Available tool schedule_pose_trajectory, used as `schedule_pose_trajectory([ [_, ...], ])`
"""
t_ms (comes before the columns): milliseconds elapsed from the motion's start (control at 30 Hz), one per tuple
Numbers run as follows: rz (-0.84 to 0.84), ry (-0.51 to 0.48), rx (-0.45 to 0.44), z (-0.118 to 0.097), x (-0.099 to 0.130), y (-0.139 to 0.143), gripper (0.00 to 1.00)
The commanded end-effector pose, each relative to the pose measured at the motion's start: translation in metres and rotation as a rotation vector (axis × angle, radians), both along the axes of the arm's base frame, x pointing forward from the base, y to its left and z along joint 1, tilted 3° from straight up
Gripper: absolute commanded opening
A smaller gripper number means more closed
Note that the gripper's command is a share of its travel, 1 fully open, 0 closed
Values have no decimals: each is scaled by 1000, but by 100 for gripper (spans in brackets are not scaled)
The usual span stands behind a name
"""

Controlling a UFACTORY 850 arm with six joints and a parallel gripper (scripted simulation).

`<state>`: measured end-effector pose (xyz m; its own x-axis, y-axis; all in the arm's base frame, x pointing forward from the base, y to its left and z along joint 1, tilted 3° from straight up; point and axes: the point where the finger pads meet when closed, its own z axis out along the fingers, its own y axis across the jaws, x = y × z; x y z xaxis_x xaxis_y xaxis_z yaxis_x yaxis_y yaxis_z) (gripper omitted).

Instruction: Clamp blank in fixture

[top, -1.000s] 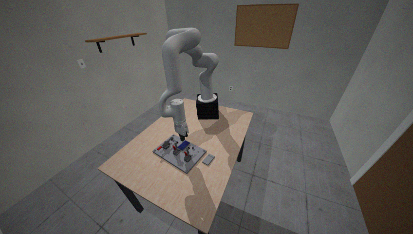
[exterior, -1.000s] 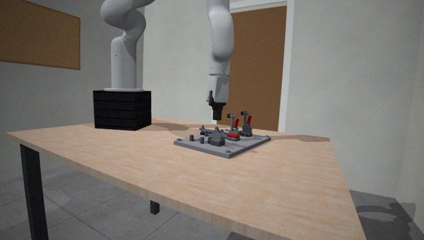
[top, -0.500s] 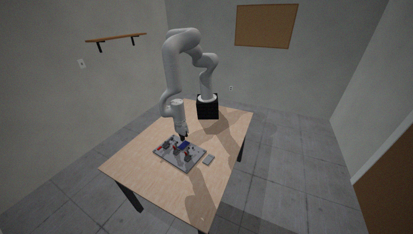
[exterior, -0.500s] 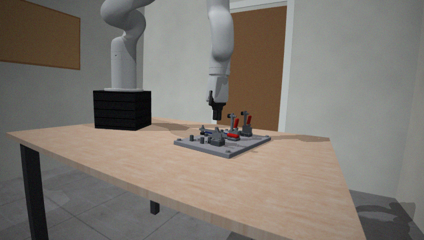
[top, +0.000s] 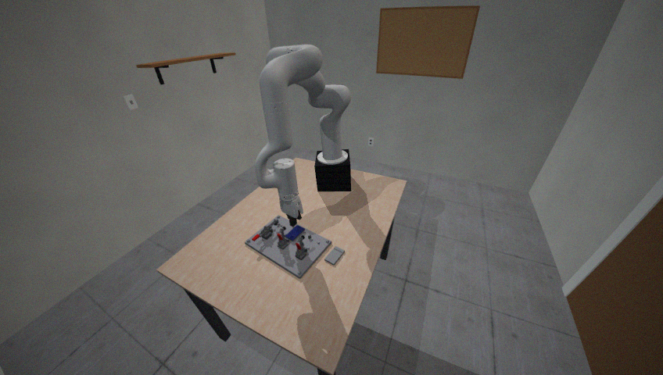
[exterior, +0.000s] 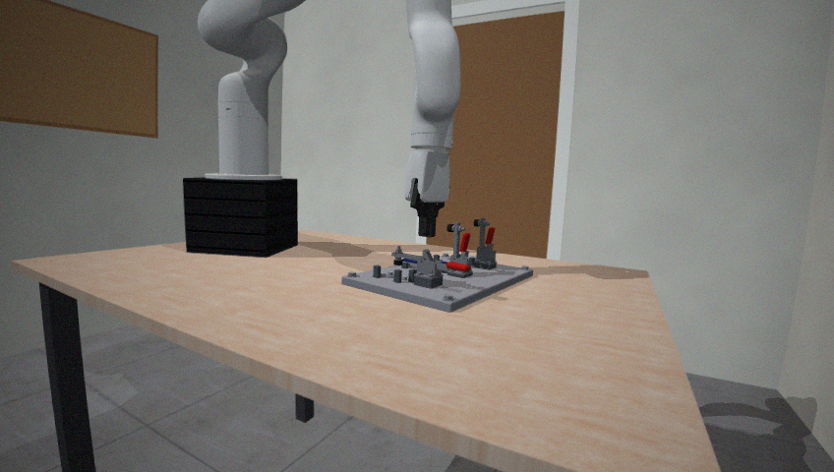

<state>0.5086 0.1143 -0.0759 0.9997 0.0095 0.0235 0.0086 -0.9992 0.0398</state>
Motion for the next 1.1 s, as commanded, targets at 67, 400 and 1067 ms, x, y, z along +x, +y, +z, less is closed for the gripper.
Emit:
schedule_pose_trajectory([
  [67,0,-2,0,-4,1,0,0],
  [400,0,-2,0,-20,2,-1,0],
  [1067,0,-2,0,-21,-3,-1,0],
])
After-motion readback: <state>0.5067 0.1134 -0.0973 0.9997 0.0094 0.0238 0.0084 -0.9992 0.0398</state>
